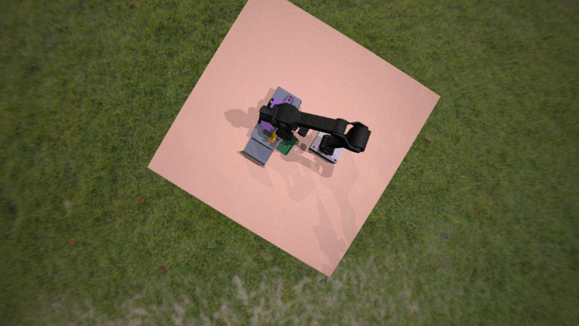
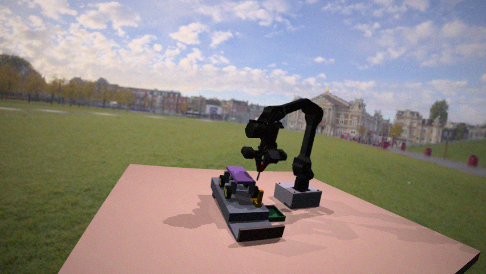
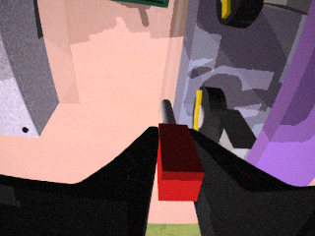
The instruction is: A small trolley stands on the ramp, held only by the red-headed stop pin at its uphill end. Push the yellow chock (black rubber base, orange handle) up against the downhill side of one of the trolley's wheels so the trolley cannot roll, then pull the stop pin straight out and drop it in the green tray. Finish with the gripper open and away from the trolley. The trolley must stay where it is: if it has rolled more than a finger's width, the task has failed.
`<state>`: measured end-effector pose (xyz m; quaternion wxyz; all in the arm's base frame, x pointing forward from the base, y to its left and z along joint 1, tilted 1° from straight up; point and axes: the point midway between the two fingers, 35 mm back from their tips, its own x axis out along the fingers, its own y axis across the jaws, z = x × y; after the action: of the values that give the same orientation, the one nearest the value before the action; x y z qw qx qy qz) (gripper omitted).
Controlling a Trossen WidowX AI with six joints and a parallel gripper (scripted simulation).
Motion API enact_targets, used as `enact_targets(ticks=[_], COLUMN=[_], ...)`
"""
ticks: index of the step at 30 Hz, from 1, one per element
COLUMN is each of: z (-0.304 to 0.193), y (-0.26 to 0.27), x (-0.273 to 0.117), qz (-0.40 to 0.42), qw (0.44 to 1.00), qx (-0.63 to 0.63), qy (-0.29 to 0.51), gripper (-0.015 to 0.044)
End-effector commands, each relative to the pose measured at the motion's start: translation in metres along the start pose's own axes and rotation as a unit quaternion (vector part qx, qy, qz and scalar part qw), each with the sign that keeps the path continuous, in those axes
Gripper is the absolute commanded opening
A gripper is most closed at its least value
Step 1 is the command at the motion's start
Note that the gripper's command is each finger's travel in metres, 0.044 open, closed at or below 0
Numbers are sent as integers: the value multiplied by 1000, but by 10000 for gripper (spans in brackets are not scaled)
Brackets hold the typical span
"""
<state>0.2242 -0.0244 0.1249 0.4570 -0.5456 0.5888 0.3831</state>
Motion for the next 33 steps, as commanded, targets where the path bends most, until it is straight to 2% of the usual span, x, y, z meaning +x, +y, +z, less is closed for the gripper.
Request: enact_targets(ticks=[1,23,28,33], z=[12,100,103,102], y=[1,9,9,9], x=[0,-6,-7,-7], qz=[3,3,3,-1], qw=[1000,1000,1000,998], qx=[0,0,-2,-63], qy=[1,-2,-3,-15], gripper=[0,0,0,0])
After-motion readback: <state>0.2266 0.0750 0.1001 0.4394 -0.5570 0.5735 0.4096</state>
